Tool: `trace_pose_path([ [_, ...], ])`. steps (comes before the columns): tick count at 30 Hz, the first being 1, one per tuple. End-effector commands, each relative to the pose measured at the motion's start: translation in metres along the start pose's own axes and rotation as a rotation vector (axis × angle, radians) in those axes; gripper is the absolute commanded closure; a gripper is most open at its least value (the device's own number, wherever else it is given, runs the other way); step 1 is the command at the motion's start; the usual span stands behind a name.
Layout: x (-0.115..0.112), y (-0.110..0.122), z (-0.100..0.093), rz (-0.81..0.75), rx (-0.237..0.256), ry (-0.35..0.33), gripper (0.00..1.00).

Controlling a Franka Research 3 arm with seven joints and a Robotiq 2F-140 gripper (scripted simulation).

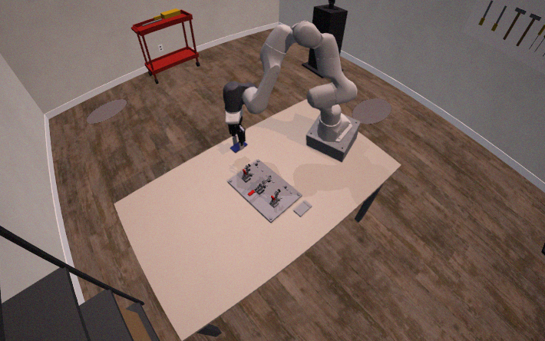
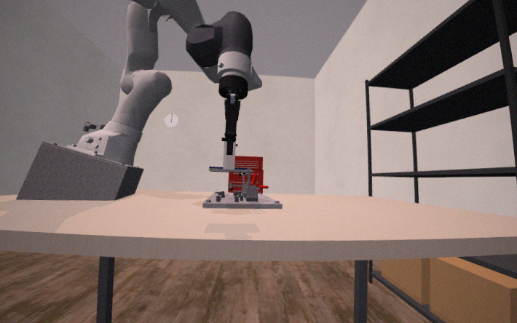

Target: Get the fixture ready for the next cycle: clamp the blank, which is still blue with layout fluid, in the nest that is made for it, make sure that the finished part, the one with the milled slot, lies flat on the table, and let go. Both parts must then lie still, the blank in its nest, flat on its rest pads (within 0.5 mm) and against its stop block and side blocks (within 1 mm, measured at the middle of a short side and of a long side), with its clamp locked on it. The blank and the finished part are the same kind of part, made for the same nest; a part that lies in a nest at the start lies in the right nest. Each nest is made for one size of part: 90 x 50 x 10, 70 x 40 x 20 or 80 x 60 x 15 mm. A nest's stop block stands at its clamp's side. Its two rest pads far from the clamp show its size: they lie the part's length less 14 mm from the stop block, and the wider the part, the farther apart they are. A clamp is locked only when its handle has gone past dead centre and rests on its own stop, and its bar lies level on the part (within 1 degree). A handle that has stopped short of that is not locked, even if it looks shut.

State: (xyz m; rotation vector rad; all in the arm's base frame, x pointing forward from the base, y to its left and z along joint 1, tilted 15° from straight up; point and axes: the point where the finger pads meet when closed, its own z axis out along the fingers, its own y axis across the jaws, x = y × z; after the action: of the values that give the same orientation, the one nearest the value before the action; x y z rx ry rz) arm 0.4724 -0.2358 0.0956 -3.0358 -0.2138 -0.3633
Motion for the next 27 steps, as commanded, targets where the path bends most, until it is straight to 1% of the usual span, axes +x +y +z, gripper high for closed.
trace_pose_path([
  [1,-0.003,0.003,0.003,-0.005,-0.005,0.009,1.00],
  [11,-0.013,0.003,0.011,-0.005,-0.005,0.009,1.00],
  [27,-0.015,0.003,0.012,-0.005,-0.005,0.009,1.00],
])
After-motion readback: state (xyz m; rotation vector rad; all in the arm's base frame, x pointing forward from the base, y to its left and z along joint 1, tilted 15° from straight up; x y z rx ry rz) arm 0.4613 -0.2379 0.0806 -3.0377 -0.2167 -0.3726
